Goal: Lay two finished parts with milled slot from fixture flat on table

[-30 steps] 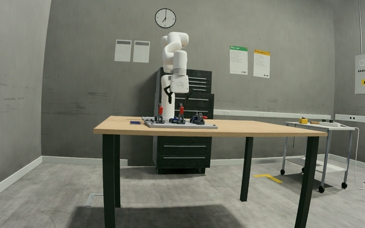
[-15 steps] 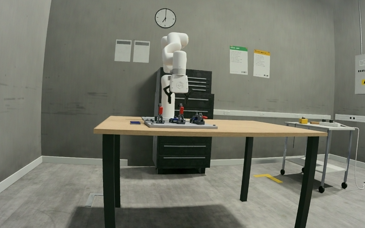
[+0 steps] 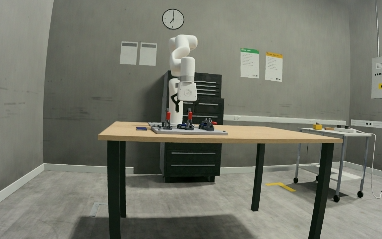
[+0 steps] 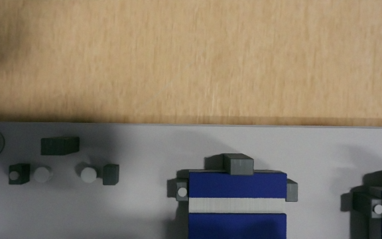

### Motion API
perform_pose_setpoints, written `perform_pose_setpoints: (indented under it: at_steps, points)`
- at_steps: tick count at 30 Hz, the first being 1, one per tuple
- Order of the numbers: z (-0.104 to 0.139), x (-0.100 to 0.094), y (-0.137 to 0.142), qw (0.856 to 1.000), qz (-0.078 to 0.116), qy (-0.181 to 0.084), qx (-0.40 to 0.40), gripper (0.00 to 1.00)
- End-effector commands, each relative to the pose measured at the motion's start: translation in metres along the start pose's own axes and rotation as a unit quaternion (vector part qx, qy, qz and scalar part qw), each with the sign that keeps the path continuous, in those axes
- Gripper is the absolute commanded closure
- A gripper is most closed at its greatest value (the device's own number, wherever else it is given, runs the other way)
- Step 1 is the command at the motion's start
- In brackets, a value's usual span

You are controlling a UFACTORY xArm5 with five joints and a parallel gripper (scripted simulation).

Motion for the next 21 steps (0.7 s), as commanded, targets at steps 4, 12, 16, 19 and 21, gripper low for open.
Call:
perform_pose_setpoints:
  at_steps: [4,12,16,19,21]
  points:
    - [0.002,0.017,0.0,1.0,0.0,-0.002,0.0,0.0]
    - [0.002,0.032,0.0,1.0,0.0,-0.002,0.0,0.0]
    - [0.002,0.034,0.0,1.0,0.0,-0.002,0.0,0.0]
    - [0.002,0.034,0.0,1.0,0.0,-0.002,0.0,0.0]
    - [0.002,0.034,0.0,1.0,0.0,-0.002,0.0,0.0]
Point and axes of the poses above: the point where the finger pads meet when closed, its own x axis out along the fingers, its own y axis across the jaws, z = x × y, the point moved 2 cm from there along -x, back along the fingers, and after that the axes turned 8 degrees about x, right-handed, at the moved point
